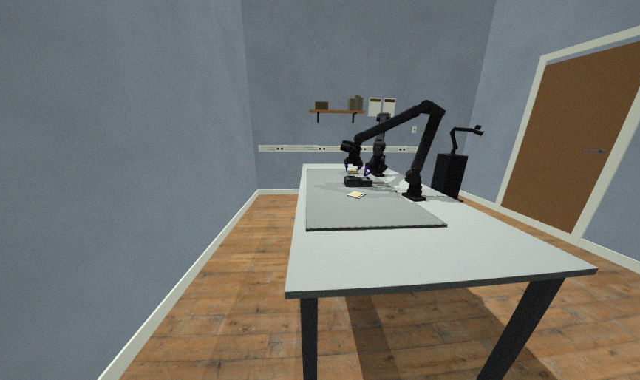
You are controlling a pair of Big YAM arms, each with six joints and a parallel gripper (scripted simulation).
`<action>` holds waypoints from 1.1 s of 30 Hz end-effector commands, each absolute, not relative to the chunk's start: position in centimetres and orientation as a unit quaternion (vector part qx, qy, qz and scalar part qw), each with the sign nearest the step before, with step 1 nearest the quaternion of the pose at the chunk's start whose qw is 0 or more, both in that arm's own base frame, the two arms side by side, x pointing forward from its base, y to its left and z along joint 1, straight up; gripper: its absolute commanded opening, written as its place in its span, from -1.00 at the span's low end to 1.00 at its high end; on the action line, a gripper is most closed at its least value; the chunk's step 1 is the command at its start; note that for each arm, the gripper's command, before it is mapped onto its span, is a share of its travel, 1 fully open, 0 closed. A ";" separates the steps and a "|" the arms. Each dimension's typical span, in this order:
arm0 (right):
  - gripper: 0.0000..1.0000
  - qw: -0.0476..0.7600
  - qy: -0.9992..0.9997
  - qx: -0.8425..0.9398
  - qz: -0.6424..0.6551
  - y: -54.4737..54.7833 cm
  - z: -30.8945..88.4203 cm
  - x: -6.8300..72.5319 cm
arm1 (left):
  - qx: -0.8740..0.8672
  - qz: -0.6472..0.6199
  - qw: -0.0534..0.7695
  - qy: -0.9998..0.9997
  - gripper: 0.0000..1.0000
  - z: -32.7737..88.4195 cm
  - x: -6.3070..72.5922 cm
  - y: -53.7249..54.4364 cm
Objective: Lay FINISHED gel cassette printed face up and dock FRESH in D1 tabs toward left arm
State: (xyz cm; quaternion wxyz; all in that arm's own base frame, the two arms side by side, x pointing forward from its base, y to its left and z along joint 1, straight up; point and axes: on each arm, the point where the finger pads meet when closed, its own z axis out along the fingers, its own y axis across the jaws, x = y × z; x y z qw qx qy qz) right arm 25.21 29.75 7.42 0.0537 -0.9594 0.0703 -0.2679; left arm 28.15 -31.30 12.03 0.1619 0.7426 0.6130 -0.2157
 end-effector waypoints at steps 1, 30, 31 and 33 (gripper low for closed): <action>-1.00 -0.010 0.051 -0.974 -0.219 26.6 1.5 23.2 | 0.744 -0.212 0.180 0.608 -1.00 13.5 29.6 -32.1; -1.00 0.054 0.070 -0.960 -0.267 26.9 2.2 23.4 | 0.744 -0.212 0.180 0.608 -1.00 11.8 28.4 -31.5; -1.00 0.054 0.070 -0.960 -0.267 27.0 2.3 23.5 | 0.744 -0.212 0.180 0.608 -1.00 11.8 28.4 -31.5; -1.00 0.054 0.070 -0.960 -0.267 27.1 2.5 23.5 | 0.744 -0.212 0.180 0.608 -1.00 11.8 28.4 -31.5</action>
